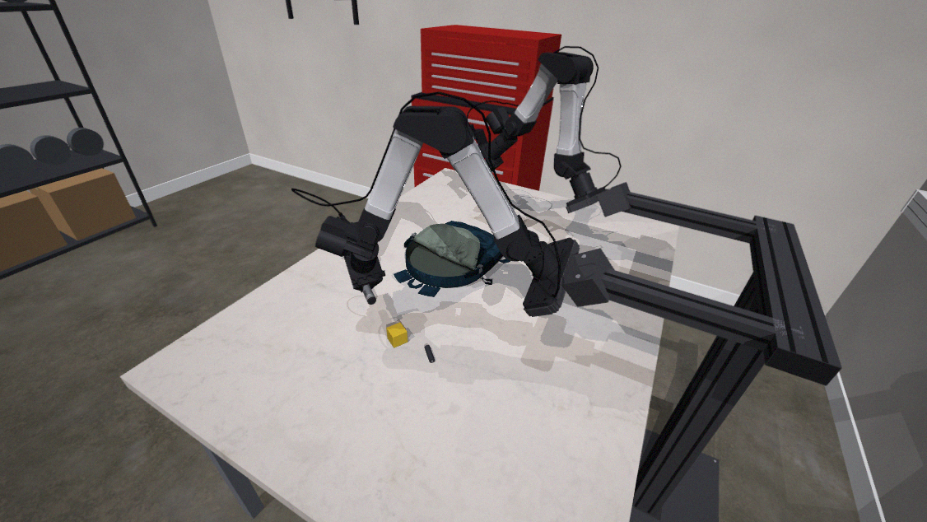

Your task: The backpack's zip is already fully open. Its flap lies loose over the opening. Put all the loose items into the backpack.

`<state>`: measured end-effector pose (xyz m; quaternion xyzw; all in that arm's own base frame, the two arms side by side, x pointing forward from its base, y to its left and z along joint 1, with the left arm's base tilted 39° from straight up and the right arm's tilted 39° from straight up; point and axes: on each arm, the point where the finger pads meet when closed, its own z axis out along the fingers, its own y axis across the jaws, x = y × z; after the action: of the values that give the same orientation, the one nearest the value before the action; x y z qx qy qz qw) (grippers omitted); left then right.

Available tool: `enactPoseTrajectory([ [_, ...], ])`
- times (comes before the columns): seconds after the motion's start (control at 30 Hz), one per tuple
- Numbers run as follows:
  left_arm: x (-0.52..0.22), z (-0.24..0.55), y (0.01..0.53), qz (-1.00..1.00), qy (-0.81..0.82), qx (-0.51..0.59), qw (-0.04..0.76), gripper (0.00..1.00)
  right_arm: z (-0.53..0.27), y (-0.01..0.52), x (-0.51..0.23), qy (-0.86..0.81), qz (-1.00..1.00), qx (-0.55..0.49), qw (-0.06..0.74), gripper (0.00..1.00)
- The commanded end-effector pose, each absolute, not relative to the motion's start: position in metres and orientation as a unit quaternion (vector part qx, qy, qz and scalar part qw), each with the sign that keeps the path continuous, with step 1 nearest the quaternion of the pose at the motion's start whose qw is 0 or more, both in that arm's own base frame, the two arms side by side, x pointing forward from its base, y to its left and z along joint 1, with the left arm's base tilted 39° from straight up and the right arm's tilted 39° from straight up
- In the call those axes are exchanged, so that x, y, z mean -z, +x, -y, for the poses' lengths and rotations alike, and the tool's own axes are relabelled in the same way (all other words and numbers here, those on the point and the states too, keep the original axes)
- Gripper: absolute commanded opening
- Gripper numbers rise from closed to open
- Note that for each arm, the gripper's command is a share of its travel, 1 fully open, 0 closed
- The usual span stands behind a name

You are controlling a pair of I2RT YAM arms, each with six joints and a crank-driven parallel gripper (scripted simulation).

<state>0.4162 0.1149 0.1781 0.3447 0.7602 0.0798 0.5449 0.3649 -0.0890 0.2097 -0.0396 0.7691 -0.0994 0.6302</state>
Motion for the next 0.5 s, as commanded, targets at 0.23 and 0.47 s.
enactPoseTrajectory([
  [0.23,-0.177,-0.024,0.415,-0.756,0.252,-0.104,0.595,0.16,0.088,0.366,-0.216,-0.042,-0.763,0.101,0.637,0.9],
  [0.47,-0.142,0.033,0.414,-0.774,0.199,-0.099,0.593,0.16,0.088,0.366,-0.216,-0.042,-0.763,0.101,0.637,0.9],
])
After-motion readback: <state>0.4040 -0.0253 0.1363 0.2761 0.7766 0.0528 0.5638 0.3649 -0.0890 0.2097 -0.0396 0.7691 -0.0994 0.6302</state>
